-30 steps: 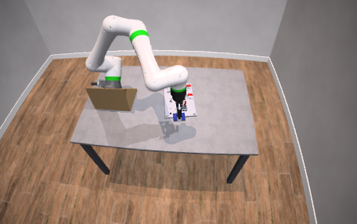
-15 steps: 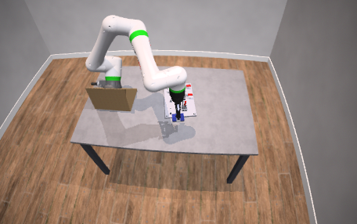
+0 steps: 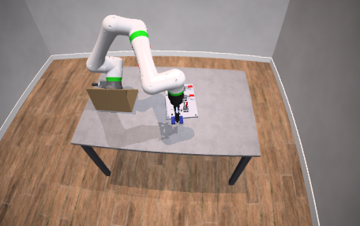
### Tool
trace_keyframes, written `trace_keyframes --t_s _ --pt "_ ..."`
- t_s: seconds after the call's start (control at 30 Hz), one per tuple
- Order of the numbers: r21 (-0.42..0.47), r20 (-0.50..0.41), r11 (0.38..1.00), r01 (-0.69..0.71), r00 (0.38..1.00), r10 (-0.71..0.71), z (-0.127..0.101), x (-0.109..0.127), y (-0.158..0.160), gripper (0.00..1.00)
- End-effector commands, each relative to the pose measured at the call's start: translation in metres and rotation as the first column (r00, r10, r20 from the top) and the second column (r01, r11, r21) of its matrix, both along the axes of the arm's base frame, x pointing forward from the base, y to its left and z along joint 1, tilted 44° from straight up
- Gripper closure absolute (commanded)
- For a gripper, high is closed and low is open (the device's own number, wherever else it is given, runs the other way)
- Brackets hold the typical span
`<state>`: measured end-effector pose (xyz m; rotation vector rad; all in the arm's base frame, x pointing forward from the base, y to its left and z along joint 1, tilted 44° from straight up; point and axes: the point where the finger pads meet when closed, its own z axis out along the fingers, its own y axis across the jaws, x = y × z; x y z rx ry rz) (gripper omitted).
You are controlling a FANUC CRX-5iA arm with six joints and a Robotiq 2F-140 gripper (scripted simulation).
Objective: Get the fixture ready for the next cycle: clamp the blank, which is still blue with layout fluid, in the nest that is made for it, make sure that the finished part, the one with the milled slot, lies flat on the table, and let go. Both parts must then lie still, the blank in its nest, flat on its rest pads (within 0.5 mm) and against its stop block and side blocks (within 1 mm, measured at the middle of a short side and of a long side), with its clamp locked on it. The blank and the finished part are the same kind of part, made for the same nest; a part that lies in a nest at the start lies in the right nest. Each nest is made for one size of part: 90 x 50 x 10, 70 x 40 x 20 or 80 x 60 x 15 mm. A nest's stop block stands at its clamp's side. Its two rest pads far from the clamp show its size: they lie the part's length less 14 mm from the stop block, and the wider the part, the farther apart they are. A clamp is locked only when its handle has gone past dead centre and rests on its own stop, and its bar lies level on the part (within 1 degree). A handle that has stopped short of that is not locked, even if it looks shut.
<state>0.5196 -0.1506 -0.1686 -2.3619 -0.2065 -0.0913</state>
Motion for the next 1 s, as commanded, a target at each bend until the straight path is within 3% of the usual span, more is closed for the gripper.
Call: trace_keyframes --t_s 0.0,0.97 --pt "0.0 0.0 1.0 0.0 1.0 0.0 -0.0027 -0.0035 0.0014 1.0" --pt "0.0 0.0 1.0 0.0 1.0 0.0 -0.0073 -0.0097 0.0045 1.0"
